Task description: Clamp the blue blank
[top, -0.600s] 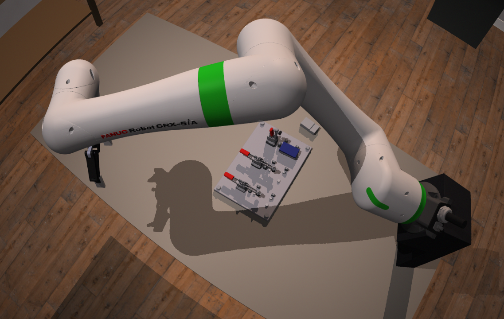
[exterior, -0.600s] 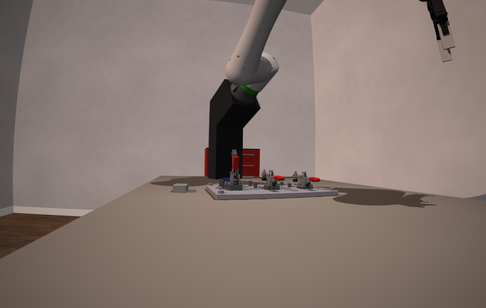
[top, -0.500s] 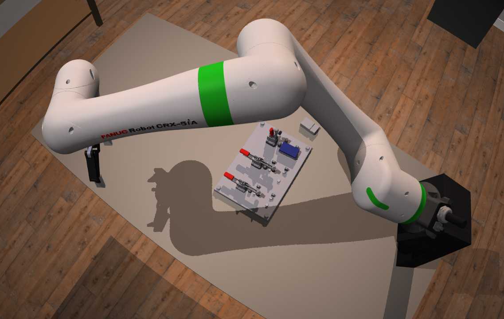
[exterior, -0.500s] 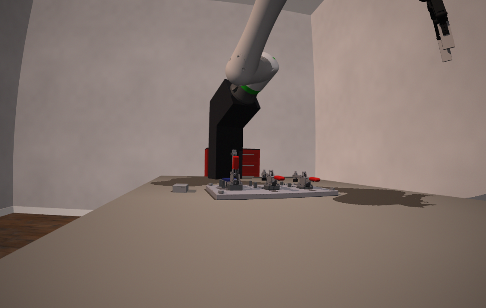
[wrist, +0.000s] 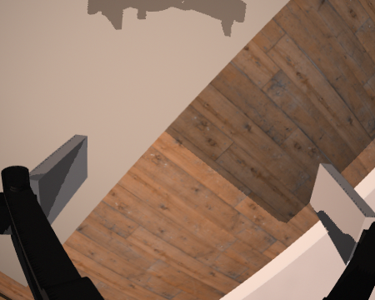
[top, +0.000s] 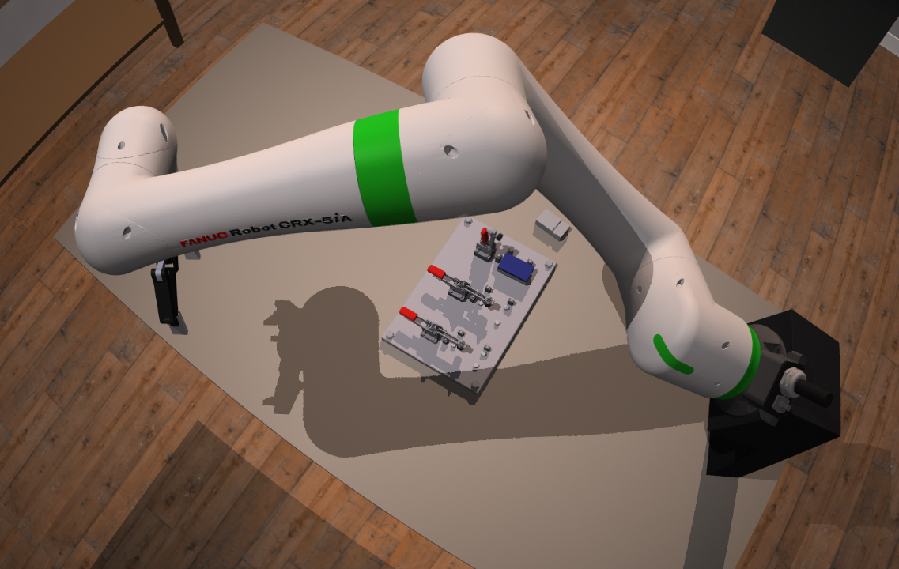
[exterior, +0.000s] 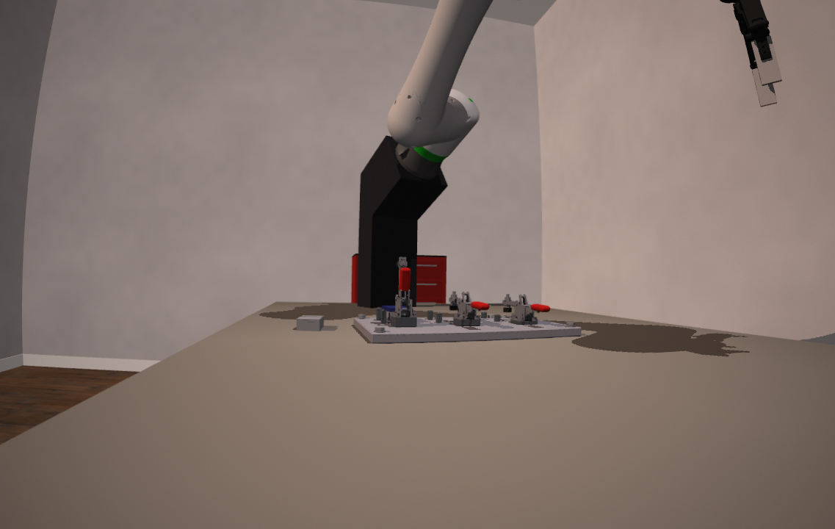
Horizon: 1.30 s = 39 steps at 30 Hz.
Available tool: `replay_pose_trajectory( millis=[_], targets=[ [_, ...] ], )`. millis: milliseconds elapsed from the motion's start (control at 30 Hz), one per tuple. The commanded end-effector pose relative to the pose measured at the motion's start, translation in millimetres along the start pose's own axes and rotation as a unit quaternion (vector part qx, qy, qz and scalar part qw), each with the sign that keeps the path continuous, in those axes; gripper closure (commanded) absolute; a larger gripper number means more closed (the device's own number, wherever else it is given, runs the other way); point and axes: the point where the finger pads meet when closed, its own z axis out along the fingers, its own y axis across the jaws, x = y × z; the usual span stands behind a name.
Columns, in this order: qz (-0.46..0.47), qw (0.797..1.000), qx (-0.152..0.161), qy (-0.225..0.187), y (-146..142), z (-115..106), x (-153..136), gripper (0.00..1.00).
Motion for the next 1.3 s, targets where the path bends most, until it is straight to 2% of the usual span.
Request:
replay_pose_trajectory(
  millis=[0,133,233,300,333,367,400,500,533,633,667,800,833,1067,1100,1267],
  targets=[
    [0.001,1.000,0.000,0.000,-0.1,0.2,0.4,0.00],
    [0.034,0.999,0.001,0.012,-5.3,11.8,13.7,0.00],
    [0.105,0.994,0.005,0.035,-17.2,34.2,42.7,0.00],
    [0.105,0.994,0.005,0.035,-17.2,34.2,42.7,0.00],
    [0.139,0.989,0.008,0.046,-23.3,44.1,57.0,0.00],
    [0.139,0.989,0.008,0.046,-23.3,44.1,57.0,0.00],
    [0.178,0.982,0.011,0.057,-30.5,54.8,73.8,0.00],
    [0.178,0.982,0.011,0.057,-30.5,54.8,73.8,0.00],
    [0.224,0.972,0.015,0.069,-39.0,66.0,93.0,0.00],
    [0.224,0.972,0.015,0.069,-39.0,66.0,93.0,0.00],
    [0.274,0.958,0.021,0.081,-48.6,77.3,114.8,0.00],
    [0.274,0.958,0.021,0.081,-48.6,77.3,114.8,0.00],
    [0.330,0.939,0.028,0.093,-59.2,88.4,138.9,0.00],
    [0.330,0.939,0.028,0.093,-59.2,88.4,138.9,0.00],
    [0.390,0.914,0.036,0.104,-70.6,98.8,165.2,0.00],
    [0.390,0.914,0.036,0.104,-70.6,98.8,165.2,0.00]
  ],
)
